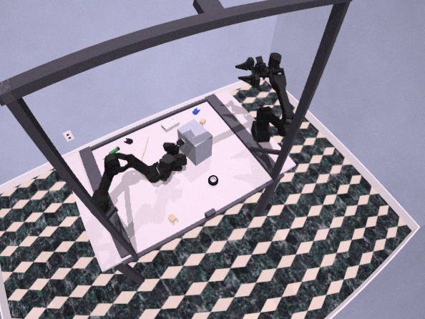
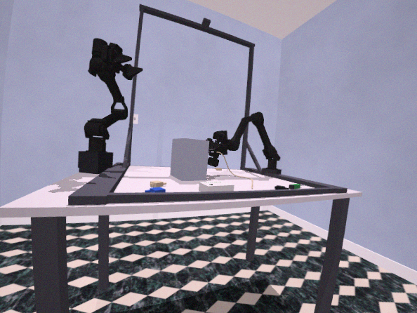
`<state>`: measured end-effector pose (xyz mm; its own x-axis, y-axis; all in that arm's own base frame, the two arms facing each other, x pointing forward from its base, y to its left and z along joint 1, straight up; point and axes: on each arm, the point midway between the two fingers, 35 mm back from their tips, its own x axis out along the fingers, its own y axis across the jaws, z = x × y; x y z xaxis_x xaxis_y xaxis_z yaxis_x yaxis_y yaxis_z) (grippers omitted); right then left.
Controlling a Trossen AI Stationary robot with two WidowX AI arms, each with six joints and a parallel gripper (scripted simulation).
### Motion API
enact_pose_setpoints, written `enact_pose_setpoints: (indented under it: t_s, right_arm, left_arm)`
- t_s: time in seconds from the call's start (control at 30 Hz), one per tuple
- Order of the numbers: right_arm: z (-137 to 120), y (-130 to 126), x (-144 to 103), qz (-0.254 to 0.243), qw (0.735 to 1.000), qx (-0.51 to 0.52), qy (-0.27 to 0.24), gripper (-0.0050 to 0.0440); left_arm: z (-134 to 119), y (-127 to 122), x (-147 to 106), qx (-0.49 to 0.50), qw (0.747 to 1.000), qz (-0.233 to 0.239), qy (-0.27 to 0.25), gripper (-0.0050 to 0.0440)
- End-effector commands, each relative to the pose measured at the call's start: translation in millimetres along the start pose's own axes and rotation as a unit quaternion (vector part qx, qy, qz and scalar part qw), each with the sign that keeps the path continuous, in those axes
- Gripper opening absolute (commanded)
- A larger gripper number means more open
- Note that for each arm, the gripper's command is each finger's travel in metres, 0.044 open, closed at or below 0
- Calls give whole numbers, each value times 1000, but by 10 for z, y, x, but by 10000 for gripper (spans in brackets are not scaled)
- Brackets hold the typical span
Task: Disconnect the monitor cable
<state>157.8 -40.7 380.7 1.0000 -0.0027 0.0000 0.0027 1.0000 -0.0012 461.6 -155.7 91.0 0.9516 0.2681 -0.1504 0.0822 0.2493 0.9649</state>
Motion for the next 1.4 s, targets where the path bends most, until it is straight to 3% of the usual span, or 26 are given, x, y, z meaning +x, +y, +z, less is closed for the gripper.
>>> enact_pose_setpoints:
  t_s: [0.0,1.37]
  right_arm:
    - [27,13,-3,1,1000,-2,-1,440]
    - [27,13,-3,1,1000,-2,-1,440]
  left_arm:
    - [30,108,-5,-24,1000,-2,-2,0]
    - [16,193,5,-185,976,-115,-4,0]
